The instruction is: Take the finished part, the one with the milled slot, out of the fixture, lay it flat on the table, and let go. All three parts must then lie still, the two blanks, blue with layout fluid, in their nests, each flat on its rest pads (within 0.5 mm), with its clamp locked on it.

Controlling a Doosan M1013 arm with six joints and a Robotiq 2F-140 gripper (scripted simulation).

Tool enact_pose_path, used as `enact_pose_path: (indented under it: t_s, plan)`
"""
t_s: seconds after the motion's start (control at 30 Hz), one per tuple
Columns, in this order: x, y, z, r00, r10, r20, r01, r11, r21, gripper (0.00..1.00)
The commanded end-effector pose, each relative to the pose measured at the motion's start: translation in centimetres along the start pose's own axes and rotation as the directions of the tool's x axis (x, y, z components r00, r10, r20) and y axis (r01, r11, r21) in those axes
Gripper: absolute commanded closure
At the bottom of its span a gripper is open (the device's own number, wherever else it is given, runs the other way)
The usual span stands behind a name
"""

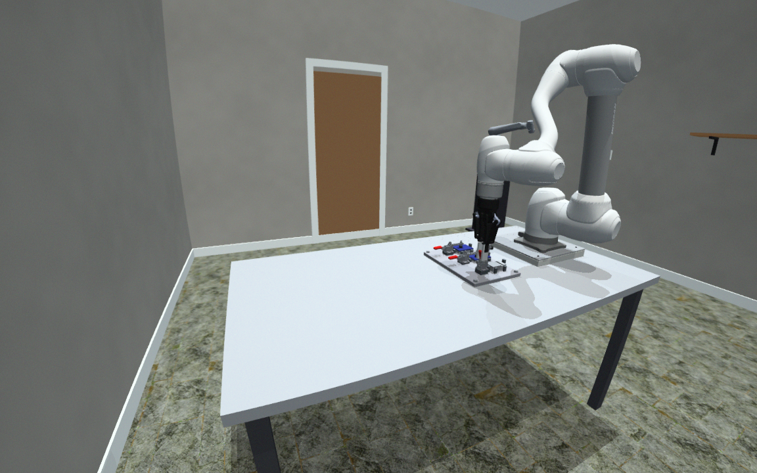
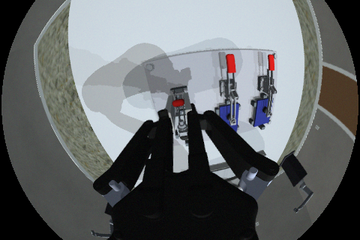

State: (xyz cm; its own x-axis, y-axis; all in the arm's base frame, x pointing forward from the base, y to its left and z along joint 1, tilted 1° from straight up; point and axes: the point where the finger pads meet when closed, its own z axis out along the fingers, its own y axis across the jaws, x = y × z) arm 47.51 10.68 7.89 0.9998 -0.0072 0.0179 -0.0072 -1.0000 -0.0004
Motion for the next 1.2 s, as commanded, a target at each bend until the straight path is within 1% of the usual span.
enact_pose_path:
  t_s: [0.0,1.17]
  plan:
    - [-0.02,0.00,0.01,1.000,0.000,0.000,0.000,1.000,0.000,0.89]
    - [-0.39,0.00,0.02,1.000,0.000,0.001,0.000,1.000,0.000,0.89]
